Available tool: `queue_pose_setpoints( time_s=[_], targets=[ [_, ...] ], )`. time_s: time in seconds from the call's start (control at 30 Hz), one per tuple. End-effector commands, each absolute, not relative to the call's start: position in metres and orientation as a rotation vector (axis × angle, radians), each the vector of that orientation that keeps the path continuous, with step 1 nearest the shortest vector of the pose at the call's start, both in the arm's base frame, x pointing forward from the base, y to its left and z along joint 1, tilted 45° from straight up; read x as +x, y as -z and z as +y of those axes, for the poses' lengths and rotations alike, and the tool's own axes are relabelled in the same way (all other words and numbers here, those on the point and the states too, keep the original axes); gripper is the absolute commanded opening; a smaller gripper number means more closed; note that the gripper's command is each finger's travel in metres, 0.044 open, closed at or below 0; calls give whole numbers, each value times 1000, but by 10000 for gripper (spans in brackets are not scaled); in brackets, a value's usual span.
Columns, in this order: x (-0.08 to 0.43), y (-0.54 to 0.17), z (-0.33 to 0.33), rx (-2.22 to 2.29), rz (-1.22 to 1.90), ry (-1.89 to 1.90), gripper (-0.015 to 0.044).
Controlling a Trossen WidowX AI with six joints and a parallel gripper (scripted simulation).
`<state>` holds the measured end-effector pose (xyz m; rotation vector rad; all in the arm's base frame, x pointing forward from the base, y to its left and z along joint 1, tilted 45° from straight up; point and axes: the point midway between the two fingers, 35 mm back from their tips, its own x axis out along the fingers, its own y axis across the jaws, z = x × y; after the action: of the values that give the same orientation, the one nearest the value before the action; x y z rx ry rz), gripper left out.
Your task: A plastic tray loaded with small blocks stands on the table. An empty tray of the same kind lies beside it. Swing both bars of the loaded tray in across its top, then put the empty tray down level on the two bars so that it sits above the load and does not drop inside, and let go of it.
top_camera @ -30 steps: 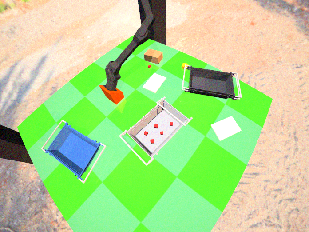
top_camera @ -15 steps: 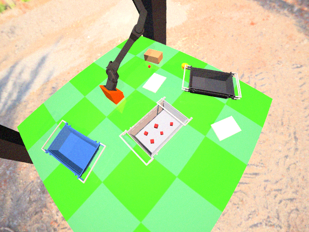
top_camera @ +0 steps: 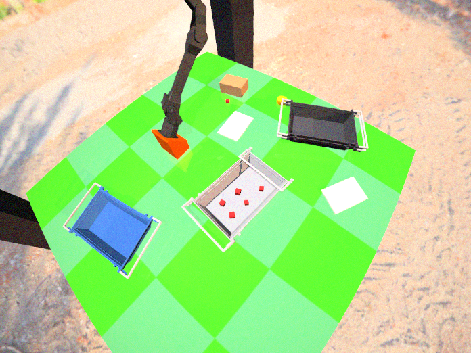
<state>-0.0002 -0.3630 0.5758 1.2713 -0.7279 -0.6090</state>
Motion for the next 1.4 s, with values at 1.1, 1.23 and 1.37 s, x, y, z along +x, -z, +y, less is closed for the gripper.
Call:
queue_pose_setpoints(
  time_s=[1.1, 1.23, 1.37],
  targets=[
    [312, -246, -440, 1328, 307, 459, 81],
    [328, -226, -430, 1304, 381, 435, 81],
    [360, -178, -402, 1240, 555, 372, 81]
  ],
)
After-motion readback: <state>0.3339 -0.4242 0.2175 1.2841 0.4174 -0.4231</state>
